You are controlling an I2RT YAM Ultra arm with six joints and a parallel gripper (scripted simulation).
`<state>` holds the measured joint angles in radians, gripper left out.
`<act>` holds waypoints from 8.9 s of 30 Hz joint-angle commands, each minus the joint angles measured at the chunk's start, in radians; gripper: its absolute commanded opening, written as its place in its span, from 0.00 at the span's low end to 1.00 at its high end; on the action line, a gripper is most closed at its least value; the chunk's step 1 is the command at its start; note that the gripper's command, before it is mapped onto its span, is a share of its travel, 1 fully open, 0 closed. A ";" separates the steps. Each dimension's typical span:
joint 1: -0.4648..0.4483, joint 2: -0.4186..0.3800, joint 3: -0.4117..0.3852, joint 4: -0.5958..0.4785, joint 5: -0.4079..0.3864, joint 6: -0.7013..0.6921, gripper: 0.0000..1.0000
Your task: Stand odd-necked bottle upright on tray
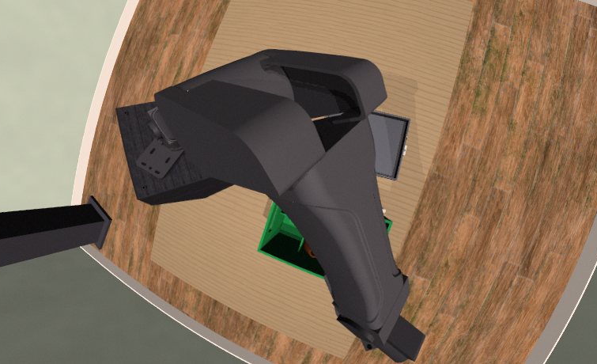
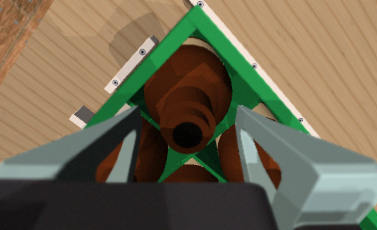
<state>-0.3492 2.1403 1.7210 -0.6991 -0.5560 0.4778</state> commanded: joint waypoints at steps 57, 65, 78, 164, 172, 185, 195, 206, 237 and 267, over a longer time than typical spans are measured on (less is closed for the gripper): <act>-0.017 -0.010 -0.002 0.007 0.009 0.007 0.00; -0.017 -0.010 -0.002 0.007 0.009 0.007 0.00; -0.017 -0.010 -0.002 0.007 0.009 0.007 0.00; -0.073 -0.082 0.056 -0.130 -0.016 -0.063 0.00; -0.074 -0.082 0.056 -0.130 -0.016 -0.063 0.00; -0.074 -0.082 0.056 -0.130 -0.016 -0.063 0.00; -0.074 -0.082 0.056 -0.130 -0.016 -0.063 0.00; -0.074 -0.082 0.056 -0.130 -0.016 -0.063 0.00; -0.081 -0.085 0.069 -0.150 -0.017 -0.071 0.00; -0.122 -0.086 0.157 -0.264 -0.041 -0.116 0.00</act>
<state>-0.4274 2.1094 1.8416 -0.9413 -0.5941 0.3748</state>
